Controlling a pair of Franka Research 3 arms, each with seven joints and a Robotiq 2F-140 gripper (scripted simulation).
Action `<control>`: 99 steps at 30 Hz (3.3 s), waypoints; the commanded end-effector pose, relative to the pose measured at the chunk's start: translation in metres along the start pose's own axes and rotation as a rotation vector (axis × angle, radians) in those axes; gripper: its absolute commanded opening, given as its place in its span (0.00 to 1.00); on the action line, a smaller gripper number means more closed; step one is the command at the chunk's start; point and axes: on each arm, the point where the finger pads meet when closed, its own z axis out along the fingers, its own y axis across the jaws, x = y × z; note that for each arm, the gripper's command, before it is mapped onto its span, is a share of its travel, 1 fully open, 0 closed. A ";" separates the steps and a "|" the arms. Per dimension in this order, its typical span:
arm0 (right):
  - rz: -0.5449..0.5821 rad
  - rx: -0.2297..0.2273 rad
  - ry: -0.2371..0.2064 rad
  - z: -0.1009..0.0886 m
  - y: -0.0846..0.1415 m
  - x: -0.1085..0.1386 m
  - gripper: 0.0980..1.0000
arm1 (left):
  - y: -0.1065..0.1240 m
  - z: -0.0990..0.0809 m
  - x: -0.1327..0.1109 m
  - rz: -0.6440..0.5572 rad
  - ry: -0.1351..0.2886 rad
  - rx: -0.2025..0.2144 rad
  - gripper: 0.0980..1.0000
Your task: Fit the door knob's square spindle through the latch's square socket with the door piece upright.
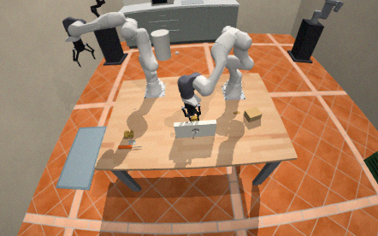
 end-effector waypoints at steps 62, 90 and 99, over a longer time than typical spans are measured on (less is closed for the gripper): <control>-0.004 -0.003 0.001 0.000 0.002 0.001 1.00 | 0.000 -0.004 0.013 0.006 0.006 -0.001 0.36; -0.004 -0.003 0.001 0.000 0.002 0.001 1.00 | 0.000 -0.004 0.018 0.006 0.006 -0.001 0.36; -0.004 -0.003 0.001 0.000 0.002 0.001 1.00 | 0.000 -0.004 0.023 0.006 0.006 -0.001 0.36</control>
